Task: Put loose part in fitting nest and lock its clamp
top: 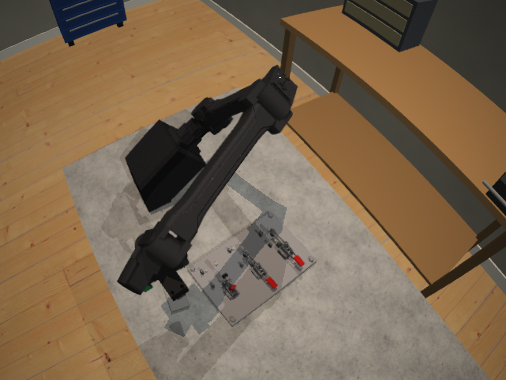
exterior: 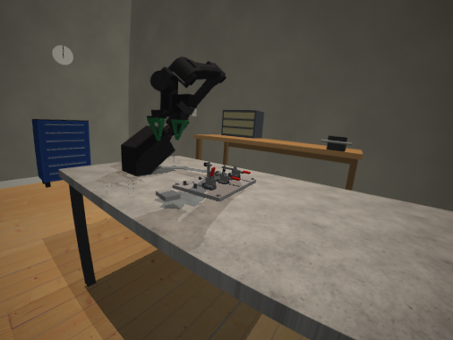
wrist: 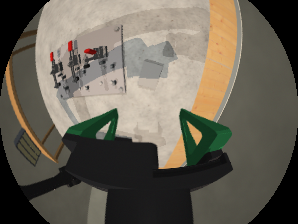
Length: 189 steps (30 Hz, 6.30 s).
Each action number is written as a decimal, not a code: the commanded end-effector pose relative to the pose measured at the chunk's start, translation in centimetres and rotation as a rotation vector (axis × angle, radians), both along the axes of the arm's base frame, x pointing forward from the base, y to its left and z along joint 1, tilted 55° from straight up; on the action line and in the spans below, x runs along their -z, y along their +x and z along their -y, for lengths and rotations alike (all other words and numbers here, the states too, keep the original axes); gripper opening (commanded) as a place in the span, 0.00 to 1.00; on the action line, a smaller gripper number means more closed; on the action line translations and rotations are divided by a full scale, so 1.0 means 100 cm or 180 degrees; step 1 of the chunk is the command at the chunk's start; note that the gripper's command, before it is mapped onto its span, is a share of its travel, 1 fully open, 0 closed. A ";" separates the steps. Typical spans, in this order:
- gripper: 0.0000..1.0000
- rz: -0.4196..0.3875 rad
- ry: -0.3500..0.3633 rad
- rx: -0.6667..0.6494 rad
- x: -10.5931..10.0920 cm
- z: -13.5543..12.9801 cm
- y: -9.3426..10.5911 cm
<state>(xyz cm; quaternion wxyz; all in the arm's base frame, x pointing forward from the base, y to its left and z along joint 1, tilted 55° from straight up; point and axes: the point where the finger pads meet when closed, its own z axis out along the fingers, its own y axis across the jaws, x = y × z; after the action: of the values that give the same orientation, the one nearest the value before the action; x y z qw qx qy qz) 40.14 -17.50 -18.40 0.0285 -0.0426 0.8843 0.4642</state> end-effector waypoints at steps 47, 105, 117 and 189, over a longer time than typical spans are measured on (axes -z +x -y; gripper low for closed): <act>0.92 -0.0672 -0.0047 0.0488 0.004 0.010 0.018; 0.92 -0.0736 0.0003 0.0465 0.029 -0.034 0.005; 0.92 -0.0738 0.0003 0.0464 0.058 -0.076 0.004; 0.92 -0.0744 0.0004 0.0462 0.111 -0.153 0.001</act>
<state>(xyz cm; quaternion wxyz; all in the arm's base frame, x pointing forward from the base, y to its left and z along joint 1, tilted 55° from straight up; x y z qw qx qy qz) 41.30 -3.60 -28.65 -0.0270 0.0731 0.8845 0.4601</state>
